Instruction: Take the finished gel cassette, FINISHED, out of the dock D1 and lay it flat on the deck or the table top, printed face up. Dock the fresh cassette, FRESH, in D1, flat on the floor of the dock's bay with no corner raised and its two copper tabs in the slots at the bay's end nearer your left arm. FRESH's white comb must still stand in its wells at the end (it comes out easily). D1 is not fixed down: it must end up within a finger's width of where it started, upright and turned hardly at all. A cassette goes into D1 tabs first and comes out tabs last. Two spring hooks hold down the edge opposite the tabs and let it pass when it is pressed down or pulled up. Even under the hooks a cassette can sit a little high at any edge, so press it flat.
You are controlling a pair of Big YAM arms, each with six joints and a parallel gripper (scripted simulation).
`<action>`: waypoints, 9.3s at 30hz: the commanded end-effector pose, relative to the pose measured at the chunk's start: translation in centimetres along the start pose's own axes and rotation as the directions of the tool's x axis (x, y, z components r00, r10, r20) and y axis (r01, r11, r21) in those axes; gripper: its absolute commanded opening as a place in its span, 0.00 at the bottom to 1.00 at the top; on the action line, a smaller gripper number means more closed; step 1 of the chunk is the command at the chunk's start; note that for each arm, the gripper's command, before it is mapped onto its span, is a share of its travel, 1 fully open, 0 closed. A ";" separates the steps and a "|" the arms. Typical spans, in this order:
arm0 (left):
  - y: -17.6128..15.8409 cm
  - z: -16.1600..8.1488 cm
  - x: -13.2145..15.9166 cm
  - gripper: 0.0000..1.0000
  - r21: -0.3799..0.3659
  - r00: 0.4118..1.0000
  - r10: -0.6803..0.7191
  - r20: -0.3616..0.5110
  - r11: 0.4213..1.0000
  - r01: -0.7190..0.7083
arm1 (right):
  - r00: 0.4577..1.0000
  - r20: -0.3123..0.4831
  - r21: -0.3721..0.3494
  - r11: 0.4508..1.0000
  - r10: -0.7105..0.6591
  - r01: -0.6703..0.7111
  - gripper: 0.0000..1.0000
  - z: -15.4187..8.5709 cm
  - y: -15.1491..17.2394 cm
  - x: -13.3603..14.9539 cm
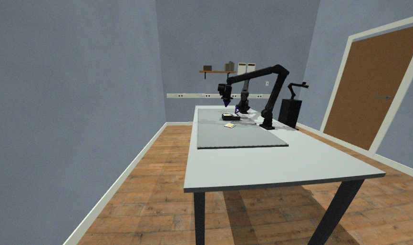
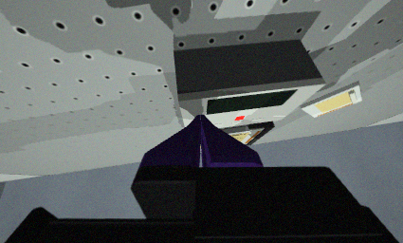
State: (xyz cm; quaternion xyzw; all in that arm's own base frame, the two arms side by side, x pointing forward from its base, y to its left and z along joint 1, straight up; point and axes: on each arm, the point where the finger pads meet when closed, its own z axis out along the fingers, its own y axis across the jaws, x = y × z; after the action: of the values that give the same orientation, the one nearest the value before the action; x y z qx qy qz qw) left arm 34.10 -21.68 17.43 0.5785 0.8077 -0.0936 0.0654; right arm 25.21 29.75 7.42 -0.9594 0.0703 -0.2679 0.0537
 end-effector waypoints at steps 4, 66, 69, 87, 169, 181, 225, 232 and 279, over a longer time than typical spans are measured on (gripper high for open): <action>0.5 0.0 -0.1 0.00 -0.014 1.000 -0.015 0.008 1.000 0.015 | 0.993 0.099 -0.116 0.990 -0.063 0.074 0.00 3.8 4.2 -4.2; -6.5 3.7 -5.0 0.00 0.036 0.835 0.534 0.134 0.839 -0.543 | 0.993 0.099 -0.116 0.990 -0.063 0.074 0.00 3.8 4.2 -4.2; -7.2 4.3 -5.5 0.00 0.036 0.835 0.534 0.134 0.839 -0.543 | 0.993 0.099 -0.116 0.990 -0.063 0.074 0.00 3.8 4.2 -4.2; -8.8 6.3 -6.6 0.00 0.039 0.868 0.481 0.125 0.872 -0.488 | 0.993 0.099 -0.116 0.990 -0.063 0.074 0.00 3.8 4.2 -4.2; -7.8 5.7 -5.5 0.98 0.042 0.864 0.489 0.120 0.867 -0.497 | 0.993 0.099 -0.116 0.990 -0.063 0.074 0.00 3.8 4.2 -4.2; -7.8 5.7 -5.5 0.98 0.042 0.864 0.489 0.120 0.867 -0.497 | 0.993 0.099 -0.116 0.990 -0.063 0.074 0.00 3.8 4.2 -4.2; -7.6 7.3 -5.4 0.98 0.027 0.859 0.493 0.136 0.865 -0.501 | 0.993 0.099 -0.116 0.990 -0.063 0.074 0.00 3.8 4.2 -4.2; -7.6 8.0 -5.2 0.98 0.035 0.861 0.491 0.133 0.866 -0.499 | 0.993 0.099 -0.116 0.990 -0.063 0.074 0.00 3.8 4.2 -4.2; -7.4 9.7 -5.0 0.98 0.033 0.861 0.492 0.133 0.866 -0.500 | 0.993 0.099 -0.116 0.990 -0.063 0.074 0.00 3.8 4.2 -4.2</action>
State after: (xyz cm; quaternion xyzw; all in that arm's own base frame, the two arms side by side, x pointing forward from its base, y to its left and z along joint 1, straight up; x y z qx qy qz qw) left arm 28.35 -30.45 9.62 0.7617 0.6242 -0.1344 0.1099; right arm 25.21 29.75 7.42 -0.9594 0.0703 -0.2679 0.0537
